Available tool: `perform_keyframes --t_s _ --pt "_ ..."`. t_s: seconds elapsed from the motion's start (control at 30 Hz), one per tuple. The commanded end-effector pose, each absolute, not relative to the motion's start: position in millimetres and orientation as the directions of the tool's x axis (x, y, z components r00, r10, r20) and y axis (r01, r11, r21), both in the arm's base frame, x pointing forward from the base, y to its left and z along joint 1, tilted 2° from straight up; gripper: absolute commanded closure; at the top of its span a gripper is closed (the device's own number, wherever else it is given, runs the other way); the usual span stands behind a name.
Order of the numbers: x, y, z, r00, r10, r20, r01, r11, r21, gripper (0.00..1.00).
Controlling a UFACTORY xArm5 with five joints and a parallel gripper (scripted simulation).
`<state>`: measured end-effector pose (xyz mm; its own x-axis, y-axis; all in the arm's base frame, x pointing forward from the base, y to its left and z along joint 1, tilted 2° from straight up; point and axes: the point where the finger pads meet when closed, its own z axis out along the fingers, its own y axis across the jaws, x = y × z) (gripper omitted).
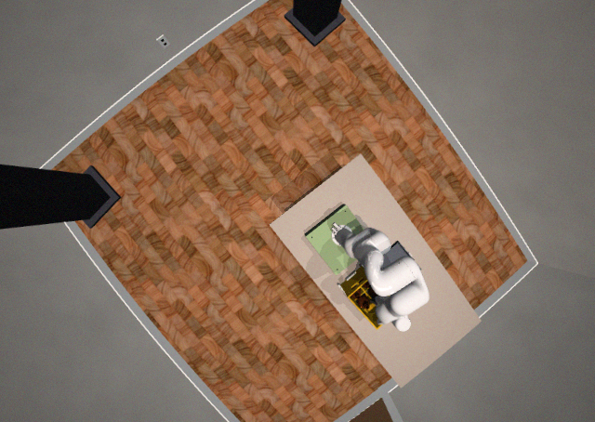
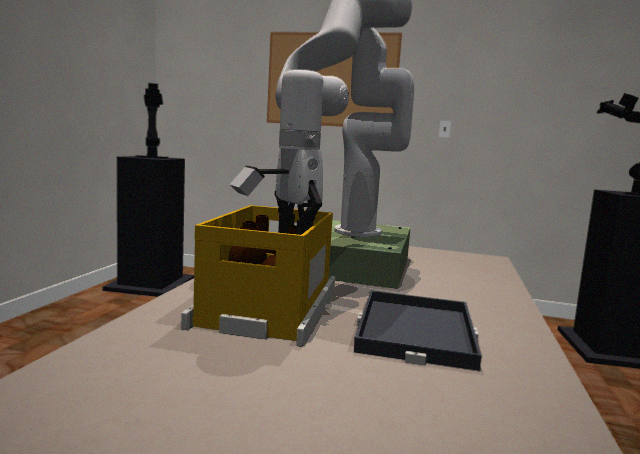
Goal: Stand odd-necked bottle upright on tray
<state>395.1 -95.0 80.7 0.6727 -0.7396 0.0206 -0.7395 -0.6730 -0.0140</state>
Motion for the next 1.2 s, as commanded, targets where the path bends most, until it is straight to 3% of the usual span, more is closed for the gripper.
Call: perform_keyframes --t_s 0.0,0.1,0.13,1.17 --pt "396.3 -95.3 81.9 0.673 -0.74 0.024 -0.739 -0.673 -0.016 0.35" --pt "396.3 -95.3 81.9 0.673 -0.74 0.024 -0.739 -0.673 -0.016 0.35" --pt "396.3 -95.3 81.9 0.673 -0.74 0.024 -0.739 -0.673 -0.016 1.0" --pt "396.3 -95.3 81.9 0.673 -0.74 0.024 -0.739 -0.673 -0.016 1.0"
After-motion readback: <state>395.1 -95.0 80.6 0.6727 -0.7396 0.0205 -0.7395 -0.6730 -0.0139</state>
